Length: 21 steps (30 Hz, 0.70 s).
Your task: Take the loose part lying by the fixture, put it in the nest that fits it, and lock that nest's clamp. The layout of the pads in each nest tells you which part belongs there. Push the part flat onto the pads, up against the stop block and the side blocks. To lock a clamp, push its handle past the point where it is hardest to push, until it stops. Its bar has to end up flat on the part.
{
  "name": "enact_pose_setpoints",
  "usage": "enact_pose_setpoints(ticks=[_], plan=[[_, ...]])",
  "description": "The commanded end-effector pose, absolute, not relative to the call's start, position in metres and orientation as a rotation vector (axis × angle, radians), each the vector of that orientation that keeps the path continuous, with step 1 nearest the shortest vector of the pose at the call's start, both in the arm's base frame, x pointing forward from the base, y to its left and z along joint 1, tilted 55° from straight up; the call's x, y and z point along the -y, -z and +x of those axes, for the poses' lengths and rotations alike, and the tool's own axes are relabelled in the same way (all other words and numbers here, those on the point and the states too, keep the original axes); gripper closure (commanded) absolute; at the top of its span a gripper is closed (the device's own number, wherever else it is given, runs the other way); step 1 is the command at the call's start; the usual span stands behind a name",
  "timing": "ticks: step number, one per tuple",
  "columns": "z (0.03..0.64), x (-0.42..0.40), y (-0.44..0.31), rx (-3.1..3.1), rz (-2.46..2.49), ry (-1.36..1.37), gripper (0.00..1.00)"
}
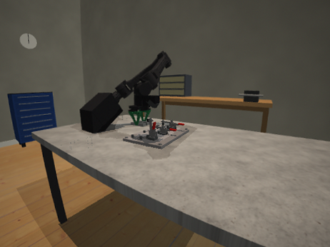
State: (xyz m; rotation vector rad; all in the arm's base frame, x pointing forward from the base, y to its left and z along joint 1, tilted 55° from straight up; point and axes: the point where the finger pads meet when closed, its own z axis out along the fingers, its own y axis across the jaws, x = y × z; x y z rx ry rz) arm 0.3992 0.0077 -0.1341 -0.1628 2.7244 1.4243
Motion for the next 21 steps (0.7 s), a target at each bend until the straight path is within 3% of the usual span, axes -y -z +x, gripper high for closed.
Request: enact_pose_setpoints(ticks=[1,21], plan=[[0.4041,-0.0004,0.1259,-2.708,-0.145,-1.4,1.0],[0.4041,-0.0005,0.1259,-2.712,-0.134,-1.402,1.0]])
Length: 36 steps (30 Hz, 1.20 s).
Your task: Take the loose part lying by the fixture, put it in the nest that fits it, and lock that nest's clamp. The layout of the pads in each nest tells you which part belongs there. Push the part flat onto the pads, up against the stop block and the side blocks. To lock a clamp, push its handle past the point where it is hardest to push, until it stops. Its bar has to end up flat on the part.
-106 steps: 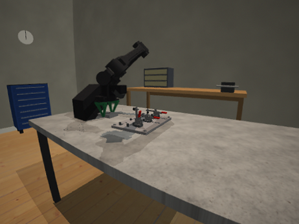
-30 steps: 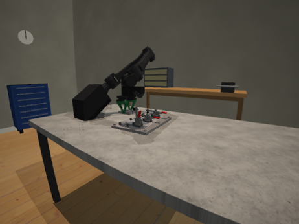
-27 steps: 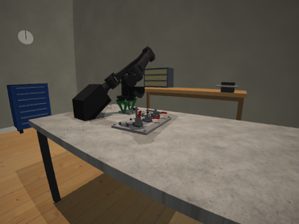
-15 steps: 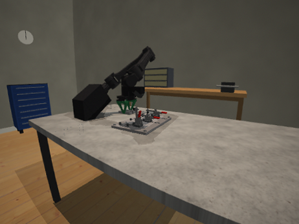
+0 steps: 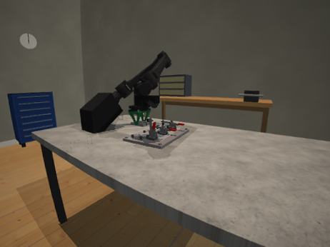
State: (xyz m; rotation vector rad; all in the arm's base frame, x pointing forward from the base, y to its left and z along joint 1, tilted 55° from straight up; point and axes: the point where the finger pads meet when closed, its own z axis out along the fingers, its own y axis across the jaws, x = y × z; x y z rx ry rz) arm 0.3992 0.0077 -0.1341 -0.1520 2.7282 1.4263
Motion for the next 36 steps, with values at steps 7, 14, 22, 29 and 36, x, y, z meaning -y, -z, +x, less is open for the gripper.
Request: enact_pose_setpoints(ticks=[7,14,22,29,36], plan=[[0.4037,-0.0008,0.1257,-2.712,-0.134,-1.403,1.0],[0.403,-0.0014,0.1255,-2.712,-0.135,-1.403,1.0],[0.4019,-0.0026,0.1252,-2.712,-0.138,-1.402,1.0],[0.4008,-0.0036,0.1248,-2.713,-0.14,-1.403,1.0],[0.3994,-0.0049,0.1243,-2.713,-0.142,-1.404,1.0]])
